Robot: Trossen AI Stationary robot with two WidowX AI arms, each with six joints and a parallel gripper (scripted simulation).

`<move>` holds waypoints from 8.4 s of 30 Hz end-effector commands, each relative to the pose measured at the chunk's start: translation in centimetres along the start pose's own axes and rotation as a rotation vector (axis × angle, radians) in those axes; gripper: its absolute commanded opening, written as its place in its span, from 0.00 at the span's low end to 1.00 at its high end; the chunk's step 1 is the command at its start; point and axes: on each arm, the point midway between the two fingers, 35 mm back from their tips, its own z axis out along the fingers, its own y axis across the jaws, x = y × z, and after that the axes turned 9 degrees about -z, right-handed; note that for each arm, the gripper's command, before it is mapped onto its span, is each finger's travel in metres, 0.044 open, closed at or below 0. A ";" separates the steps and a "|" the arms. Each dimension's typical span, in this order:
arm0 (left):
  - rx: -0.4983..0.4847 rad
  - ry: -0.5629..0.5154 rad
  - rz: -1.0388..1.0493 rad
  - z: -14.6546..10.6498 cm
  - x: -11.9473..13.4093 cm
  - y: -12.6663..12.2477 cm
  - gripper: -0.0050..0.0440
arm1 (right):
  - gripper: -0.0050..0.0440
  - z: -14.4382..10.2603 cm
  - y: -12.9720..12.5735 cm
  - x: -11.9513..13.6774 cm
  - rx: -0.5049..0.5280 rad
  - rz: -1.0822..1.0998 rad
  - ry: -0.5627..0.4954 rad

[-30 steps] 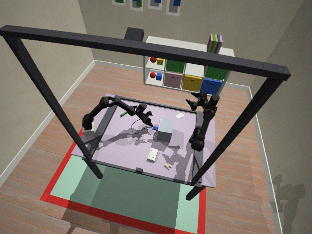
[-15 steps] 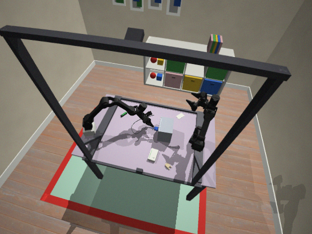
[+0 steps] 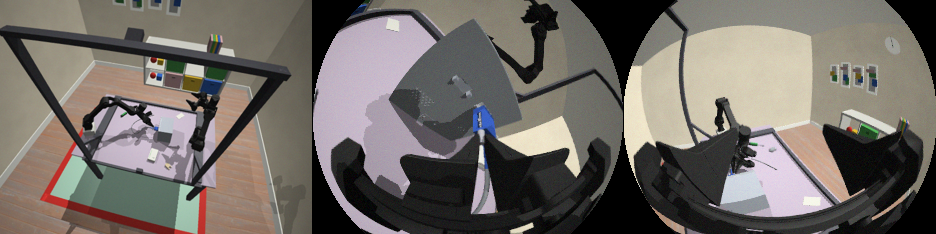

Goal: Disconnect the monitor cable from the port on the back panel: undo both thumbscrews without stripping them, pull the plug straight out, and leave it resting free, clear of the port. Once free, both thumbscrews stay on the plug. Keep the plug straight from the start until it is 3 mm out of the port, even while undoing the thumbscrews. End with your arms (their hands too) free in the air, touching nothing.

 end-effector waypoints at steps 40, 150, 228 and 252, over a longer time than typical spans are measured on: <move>0.217 0.025 -0.264 -0.2 -0.6 -0.5 0.10 | 1.00 0.0 0.1 -0.3 -0.001 -0.006 -0.002; 0.023 -0.010 0.015 -0.3 -0.7 -1.3 0.10 | 1.00 0.0 0.1 -0.3 -0.001 -0.006 -0.002; 0.334 0.046 -0.432 -0.1 -0.5 -0.1 0.59 | 1.00 0.0 0.1 -0.3 -0.001 -0.006 -0.002; 0.266 0.003 -0.326 0.2 -1.1 -0.5 1.00 | 1.00 0.0 0.1 -0.3 -0.001 -0.006 -0.002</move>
